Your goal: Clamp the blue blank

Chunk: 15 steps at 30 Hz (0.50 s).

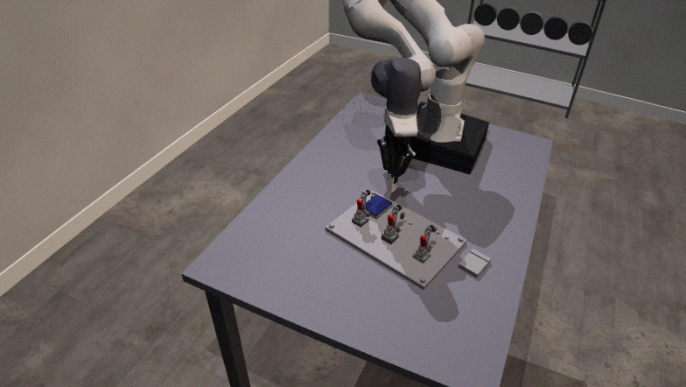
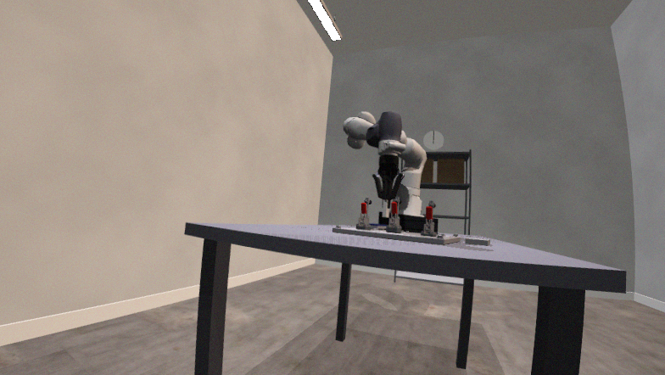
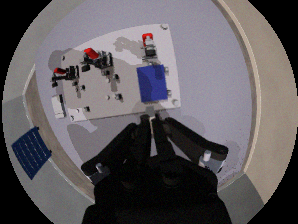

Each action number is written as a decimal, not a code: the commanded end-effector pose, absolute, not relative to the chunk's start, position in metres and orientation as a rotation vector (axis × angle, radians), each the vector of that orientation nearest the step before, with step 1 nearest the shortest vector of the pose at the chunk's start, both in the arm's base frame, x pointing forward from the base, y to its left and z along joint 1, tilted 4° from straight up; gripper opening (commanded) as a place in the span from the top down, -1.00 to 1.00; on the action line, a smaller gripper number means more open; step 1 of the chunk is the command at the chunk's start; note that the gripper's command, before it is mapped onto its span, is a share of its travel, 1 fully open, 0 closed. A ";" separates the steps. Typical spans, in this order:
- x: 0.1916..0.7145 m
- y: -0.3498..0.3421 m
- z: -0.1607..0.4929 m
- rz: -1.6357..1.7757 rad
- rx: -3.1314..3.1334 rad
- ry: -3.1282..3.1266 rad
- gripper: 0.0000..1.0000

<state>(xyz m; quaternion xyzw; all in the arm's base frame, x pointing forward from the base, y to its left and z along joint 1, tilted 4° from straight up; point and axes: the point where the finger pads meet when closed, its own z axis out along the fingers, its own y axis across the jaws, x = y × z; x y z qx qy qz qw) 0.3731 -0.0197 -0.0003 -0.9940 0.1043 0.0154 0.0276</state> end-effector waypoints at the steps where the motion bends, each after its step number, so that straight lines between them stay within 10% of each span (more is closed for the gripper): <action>1: 0.387 -0.012 0.000 0.054 -3.066 0.339 1.00; 15: 0.439 0.014 0.000 0.054 -3.066 0.339 1.00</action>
